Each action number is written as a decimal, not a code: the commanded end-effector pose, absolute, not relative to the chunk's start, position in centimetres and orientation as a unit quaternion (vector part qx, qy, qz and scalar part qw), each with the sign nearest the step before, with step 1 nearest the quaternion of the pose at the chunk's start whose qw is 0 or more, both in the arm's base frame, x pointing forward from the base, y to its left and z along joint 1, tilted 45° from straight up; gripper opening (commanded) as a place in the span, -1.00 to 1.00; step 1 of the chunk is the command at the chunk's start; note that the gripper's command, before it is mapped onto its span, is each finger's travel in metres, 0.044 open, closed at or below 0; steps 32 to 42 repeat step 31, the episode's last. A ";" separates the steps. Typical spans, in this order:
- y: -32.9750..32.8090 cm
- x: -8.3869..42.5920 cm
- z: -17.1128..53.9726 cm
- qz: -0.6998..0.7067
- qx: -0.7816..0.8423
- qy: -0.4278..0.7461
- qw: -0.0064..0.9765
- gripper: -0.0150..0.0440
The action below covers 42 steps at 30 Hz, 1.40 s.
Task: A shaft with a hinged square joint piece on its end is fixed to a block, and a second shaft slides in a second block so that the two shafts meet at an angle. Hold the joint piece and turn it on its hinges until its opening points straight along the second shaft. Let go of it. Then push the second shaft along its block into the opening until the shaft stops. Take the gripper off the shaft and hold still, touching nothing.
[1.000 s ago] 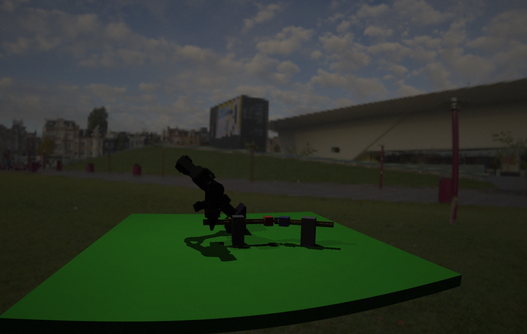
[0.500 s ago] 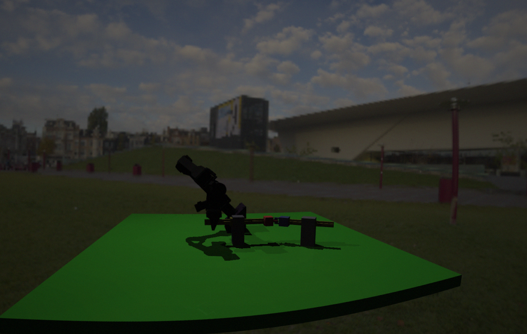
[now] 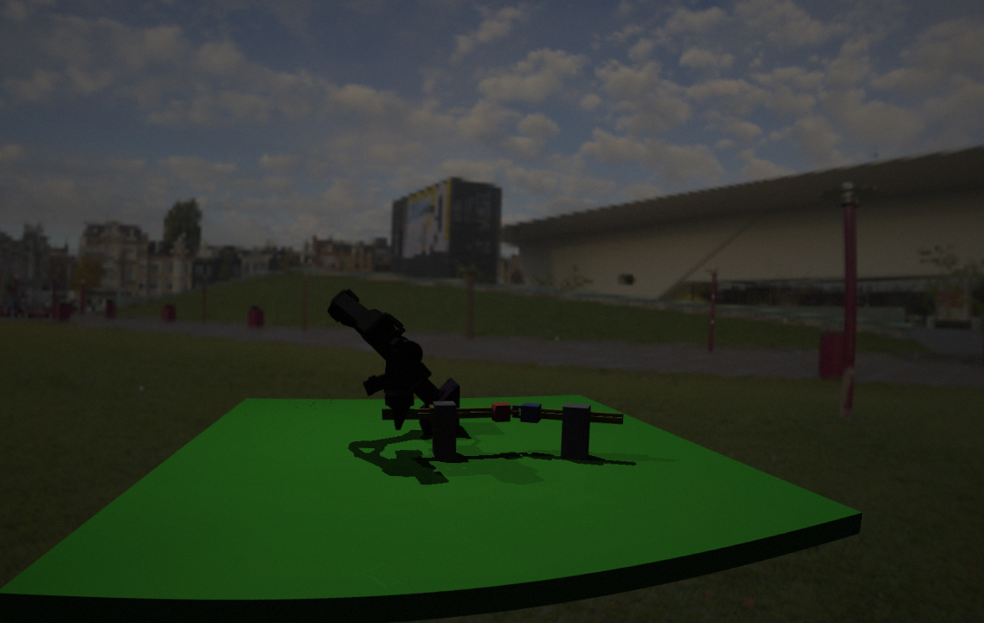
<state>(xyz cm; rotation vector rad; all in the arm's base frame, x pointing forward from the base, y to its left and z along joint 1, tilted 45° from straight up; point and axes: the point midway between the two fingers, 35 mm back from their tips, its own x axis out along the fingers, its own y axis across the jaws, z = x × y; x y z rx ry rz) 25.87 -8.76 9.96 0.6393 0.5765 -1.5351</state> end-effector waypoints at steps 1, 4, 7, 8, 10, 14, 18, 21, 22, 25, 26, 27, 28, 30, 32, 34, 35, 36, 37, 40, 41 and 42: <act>-8.8 25.9 10.0 -0.672 0.280 0.252 0.637 0.09; -8.8 25.9 10.0 -0.672 0.280 0.252 0.637 0.36; -8.8 25.9 10.0 -0.672 0.280 0.252 0.637 0.62; -8.8 25.9 10.0 -0.672 0.280 0.252 0.637 0.71; -8.8 25.9 10.0 -0.672 0.280 0.252 0.637 0.89; -8.8 25.9 10.0 -0.672 0.280 0.252 0.637 1.00; -8.8 25.9 10.0 -0.672 0.280 0.252 0.637 1.00; -8.8 25.9 10.0 -0.672 0.280 0.252 0.637 1.00; -8.8 25.9 10.0 -0.672 0.280 0.252 0.637 1.00; -8.8 25.9 10.0 -0.672 0.280 0.252 0.637 1.00; -8.8 25.9 10.0 -0.672 0.280 0.252 0.637 1.00; -8.6 25.9 10.1 -0.672 0.280 0.253 0.637 1.00; -8.1 25.9 10.6 -0.671 0.281 0.254 0.637 1.00; -6.9 26.0 12.0 -0.671 0.282 0.256 0.637 1.00; -6.8 26.0 12.1 -0.671 0.282 0.256 0.637 1.00; -6.8 26.0 12.1 -0.671 0.282 0.256 0.637 1.00; -6.8 26.0 12.1 -0.671 0.282 0.256 0.637 1.00; -6.8 26.0 12.1 -0.671 0.282 0.256 0.637 1.00; -6.8 26.0 12.1 -0.671 0.282 0.256 0.637 1.00; -6.8 26.0 12.1 -0.671 0.282 0.256 0.637 1.00; -6.8 26.0 12.1 -0.671 0.282 0.256 0.637 1.00; -6.8 26.0 12.1 -0.671 0.282 0.256 0.637 1.00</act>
